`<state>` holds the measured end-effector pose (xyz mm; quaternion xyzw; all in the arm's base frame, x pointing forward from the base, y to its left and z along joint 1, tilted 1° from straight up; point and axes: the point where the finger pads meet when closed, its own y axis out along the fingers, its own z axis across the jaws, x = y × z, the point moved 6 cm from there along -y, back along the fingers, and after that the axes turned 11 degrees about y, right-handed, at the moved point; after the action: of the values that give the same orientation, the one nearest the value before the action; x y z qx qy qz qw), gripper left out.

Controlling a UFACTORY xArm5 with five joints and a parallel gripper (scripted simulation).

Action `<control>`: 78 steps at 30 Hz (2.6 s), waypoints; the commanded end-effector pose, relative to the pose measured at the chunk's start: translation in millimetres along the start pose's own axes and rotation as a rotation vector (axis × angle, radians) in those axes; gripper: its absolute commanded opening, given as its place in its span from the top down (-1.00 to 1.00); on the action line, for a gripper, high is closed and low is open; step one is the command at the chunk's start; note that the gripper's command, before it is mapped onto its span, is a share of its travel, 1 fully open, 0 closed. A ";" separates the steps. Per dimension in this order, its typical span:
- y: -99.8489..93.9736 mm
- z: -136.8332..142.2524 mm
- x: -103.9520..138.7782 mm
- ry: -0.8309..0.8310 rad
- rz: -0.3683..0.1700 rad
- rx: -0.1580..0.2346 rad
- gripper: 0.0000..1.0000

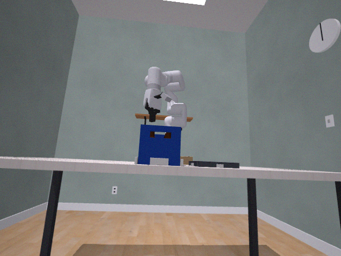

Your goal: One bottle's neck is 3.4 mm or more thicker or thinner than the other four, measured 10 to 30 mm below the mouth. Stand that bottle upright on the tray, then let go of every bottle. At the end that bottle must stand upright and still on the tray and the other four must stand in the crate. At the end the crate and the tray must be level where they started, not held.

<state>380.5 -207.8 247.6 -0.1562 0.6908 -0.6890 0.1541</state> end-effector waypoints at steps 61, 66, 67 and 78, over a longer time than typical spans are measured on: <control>-1.5 0.7 -0.4 0.000 0.002 0.003 -0.30; -1.4 0.7 -0.4 0.000 0.002 0.003 -0.30; -1.3 0.7 -0.4 0.000 0.002 0.003 -0.30; 2.4 0.8 -0.4 0.000 0.002 0.003 -0.30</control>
<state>380.4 -207.9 245.1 -0.1562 0.6909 -0.6889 0.1539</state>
